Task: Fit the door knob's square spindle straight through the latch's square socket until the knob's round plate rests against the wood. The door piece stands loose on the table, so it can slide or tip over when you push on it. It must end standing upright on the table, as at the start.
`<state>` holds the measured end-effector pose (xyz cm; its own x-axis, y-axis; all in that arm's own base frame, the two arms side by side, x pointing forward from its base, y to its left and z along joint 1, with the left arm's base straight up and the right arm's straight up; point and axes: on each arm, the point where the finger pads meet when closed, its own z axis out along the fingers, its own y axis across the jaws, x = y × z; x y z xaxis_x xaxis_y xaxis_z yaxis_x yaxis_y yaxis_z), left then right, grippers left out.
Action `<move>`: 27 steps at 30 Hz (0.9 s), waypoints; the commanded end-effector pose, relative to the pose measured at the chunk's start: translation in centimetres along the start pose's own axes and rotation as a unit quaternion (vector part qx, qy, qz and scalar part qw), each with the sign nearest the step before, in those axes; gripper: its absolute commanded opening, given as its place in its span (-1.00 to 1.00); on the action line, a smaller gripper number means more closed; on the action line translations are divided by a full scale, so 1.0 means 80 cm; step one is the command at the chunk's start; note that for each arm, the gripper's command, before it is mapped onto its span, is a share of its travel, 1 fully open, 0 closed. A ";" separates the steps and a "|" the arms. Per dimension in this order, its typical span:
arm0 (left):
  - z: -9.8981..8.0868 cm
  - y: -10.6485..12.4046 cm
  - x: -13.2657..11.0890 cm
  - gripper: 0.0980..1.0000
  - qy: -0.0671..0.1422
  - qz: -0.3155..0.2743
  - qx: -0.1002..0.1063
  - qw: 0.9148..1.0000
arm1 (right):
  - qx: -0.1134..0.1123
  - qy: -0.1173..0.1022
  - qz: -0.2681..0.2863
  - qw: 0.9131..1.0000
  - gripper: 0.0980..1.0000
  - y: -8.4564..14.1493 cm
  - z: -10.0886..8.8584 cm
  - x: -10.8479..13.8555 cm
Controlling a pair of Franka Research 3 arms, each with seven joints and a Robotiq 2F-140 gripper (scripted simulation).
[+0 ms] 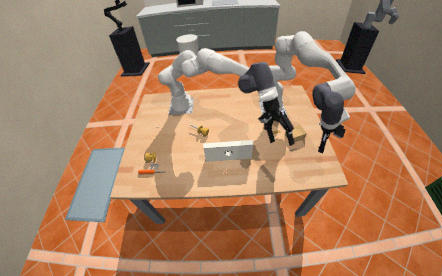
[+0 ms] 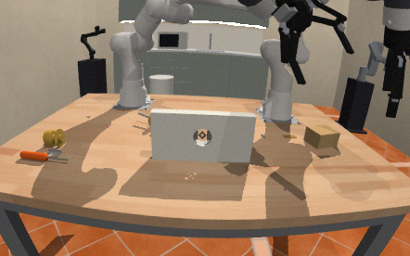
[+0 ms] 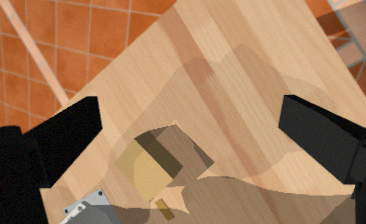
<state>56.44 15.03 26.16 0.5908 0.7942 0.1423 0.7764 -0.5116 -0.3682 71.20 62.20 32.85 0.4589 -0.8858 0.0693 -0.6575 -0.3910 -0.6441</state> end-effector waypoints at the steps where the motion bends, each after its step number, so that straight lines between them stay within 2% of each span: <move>1: 0.000 0.000 0.000 1.00 0.000 0.000 0.000 1.000 | 0.000 0.000 0.000 1.000 1.00 0.000 0.000 0.000; 18: -0.001 0.001 -0.001 1.00 0.000 0.001 -0.001 1.000 | 0.000 0.000 0.000 1.000 1.00 0.000 0.000 0.000; 20: -0.011 0.026 -0.023 1.00 0.004 0.016 -0.010 1.000 | 0.000 0.000 0.000 1.000 1.00 0.000 0.000 0.001; 21: -0.024 0.054 -0.052 1.00 0.009 0.035 -0.022 0.999 | 0.000 0.001 0.000 1.000 1.00 0.000 0.000 0.002; 27: -0.024 0.054 -0.052 1.00 0.009 0.035 -0.022 0.999 | -0.005 0.008 0.005 1.000 1.00 -0.002 0.003 0.030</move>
<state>57.61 8.63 25.76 0.6620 0.7386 0.1275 0.7276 -0.5925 -0.3457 71.73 61.46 32.82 0.4507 -0.8899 0.0700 -0.6623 -0.3859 -0.6422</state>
